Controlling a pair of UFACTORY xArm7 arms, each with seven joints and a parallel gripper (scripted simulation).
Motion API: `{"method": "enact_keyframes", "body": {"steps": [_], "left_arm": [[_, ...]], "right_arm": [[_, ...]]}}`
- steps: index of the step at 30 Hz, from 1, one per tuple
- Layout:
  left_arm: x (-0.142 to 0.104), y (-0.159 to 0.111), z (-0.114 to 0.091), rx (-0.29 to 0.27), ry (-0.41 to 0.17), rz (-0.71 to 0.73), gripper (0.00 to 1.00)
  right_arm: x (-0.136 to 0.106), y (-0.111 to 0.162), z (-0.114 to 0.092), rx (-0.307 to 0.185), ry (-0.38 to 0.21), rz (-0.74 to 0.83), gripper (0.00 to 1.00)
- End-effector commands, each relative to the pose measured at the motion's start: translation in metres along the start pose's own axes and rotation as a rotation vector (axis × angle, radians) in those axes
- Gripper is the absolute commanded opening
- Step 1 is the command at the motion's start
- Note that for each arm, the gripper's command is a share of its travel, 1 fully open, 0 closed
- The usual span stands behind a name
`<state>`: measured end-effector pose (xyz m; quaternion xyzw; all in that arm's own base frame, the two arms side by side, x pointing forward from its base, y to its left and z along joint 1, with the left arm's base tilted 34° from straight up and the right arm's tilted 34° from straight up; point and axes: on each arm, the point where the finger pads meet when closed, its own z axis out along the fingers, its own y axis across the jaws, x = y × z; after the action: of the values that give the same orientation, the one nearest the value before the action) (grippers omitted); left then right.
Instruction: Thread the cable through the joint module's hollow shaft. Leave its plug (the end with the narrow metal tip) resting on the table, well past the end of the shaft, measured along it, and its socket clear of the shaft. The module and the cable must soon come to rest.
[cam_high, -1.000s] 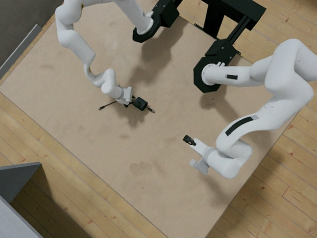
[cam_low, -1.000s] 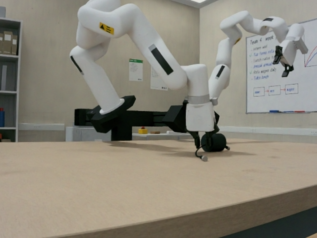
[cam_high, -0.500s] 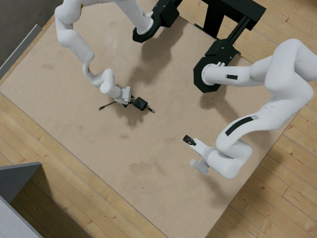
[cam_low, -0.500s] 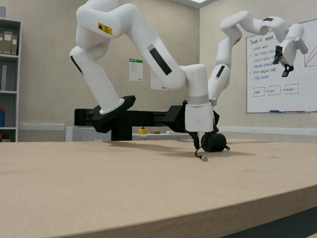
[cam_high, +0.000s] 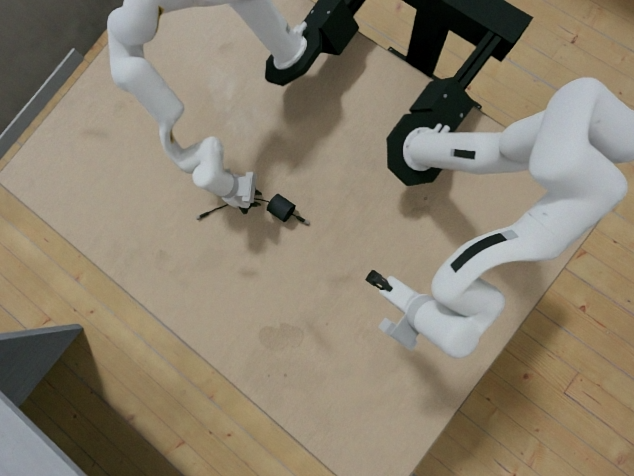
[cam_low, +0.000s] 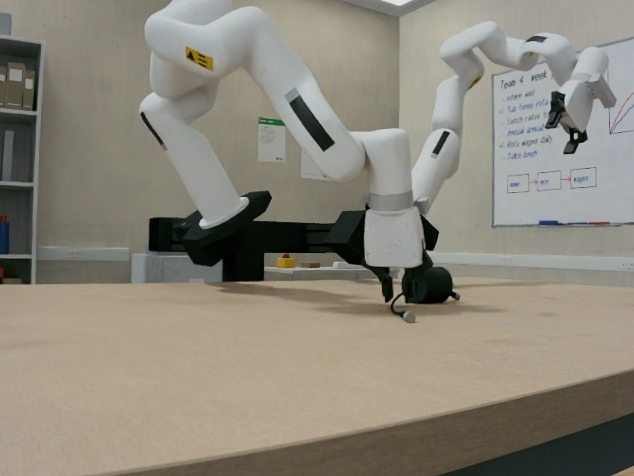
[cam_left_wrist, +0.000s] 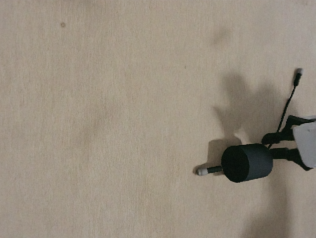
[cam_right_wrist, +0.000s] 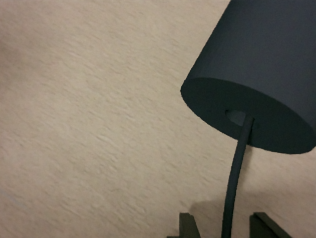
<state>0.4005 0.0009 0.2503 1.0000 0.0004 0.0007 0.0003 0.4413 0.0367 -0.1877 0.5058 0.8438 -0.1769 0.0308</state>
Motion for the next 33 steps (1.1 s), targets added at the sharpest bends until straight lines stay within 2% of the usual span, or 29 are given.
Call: {"method": "enact_keyframes", "body": {"steps": [1, 8, 9, 33], "left_arm": [[0.0011, 0.001, -0.0016, 0.001, 0.004, 0.003, 1.0], [0.0011, 0.001, -0.0016, 0.001, 0.004, 0.003, 1.0], [0.0011, 0.001, -0.0016, 0.001, 0.004, 0.003, 1.0], [0.0011, 0.001, -0.0016, 0.001, 0.004, 0.003, 1.0]], "right_arm": [[-0.004, 0.0019, -0.0028, -0.003, 0.001, -0.009, 0.35], [-0.0108, 0.0012, -0.0034, -0.001, 0.001, -0.016, 0.35], [-0.0107, 0.0012, -0.0033, -0.001, 0.001, -0.016, 0.01], [-0.0098, 0.0013, -0.0033, -0.002, 0.001, -0.014, 0.01]]}}
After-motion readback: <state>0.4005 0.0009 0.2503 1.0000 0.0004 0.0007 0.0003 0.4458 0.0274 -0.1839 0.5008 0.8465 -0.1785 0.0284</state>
